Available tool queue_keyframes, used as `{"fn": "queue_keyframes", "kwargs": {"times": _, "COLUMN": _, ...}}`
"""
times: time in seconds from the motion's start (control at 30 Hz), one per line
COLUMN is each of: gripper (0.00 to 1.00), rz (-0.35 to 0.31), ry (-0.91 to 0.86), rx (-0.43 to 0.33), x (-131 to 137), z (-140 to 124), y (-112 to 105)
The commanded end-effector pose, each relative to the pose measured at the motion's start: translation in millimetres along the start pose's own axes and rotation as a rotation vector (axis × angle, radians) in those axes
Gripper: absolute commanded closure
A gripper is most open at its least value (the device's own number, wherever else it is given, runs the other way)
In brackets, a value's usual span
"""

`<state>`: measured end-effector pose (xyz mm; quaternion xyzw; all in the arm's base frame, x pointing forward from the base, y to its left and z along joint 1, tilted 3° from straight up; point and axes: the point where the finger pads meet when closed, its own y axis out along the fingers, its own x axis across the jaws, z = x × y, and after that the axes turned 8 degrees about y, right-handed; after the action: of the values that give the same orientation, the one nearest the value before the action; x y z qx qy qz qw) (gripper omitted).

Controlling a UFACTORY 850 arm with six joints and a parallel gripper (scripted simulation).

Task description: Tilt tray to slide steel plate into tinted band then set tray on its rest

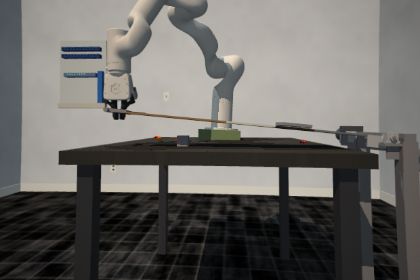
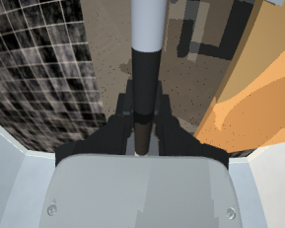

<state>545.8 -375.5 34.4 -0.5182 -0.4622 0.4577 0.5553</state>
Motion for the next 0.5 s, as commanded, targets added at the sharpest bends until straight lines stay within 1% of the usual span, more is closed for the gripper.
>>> {"fn": "queue_keyframes", "kwargs": {"times": 0.0, "gripper": 1.00, "rz": 0.000, "ry": 0.000, "rx": -0.001, "x": -0.7, "z": -1.3, "y": -1.1}}
{"fn": "queue_keyframes", "kwargs": {"times": 0.47, "gripper": 1.00, "rz": 0.000, "ry": 0.000, "rx": -0.001, "x": -0.1, "z": -1.2, "y": -6.3}}
